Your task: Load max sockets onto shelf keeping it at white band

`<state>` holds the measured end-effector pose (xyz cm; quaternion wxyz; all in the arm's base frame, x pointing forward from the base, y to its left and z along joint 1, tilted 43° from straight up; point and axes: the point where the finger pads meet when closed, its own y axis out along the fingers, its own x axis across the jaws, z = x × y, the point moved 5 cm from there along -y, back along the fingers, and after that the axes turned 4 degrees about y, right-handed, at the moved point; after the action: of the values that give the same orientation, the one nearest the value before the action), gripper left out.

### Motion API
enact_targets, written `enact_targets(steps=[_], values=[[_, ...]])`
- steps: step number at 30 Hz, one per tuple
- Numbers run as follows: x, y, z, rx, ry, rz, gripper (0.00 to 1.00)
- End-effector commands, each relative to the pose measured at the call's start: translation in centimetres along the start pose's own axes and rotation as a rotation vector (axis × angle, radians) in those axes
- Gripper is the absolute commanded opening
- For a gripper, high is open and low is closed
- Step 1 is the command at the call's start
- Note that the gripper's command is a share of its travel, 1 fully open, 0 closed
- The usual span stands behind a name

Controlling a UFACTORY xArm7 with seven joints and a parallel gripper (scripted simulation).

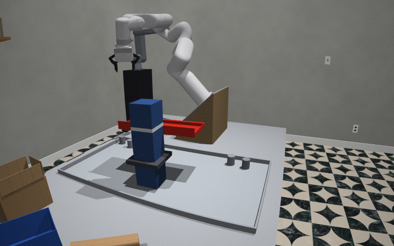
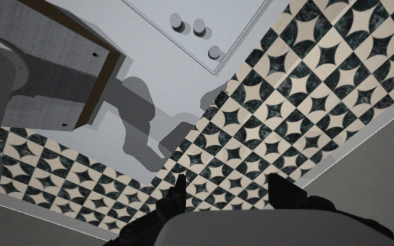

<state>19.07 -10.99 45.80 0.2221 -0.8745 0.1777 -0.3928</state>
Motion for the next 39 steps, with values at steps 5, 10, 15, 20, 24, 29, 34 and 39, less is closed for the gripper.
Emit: enact_targets(steps=[5, 10, 15, 20, 24, 29, 34, 39], values=[[0.1, -0.1, 0.0, 0.001, 0.001, -0.003, 1.00], [0.1, -0.1, 0.0, 0.001, 0.001, -0.003, 1.00], [0.1, -0.1, 0.0, 0.001, 0.001, -0.003, 1.00], [0.1, -0.3, 0.9, 0.003, -0.021, -0.012, 1.00], [-0.3, -1.3, 6.1, 0.015, -0.139, -0.054, 1.00], [-1.9, -2.2, 11.9, 0.042, -0.279, -0.097, 1.00], [-3.4, -2.7, 14.9, 0.064, -0.363, -0.117, 1.00], [-5.5, -3.3, 18.5, 0.091, -0.452, -0.136, 1.00]])
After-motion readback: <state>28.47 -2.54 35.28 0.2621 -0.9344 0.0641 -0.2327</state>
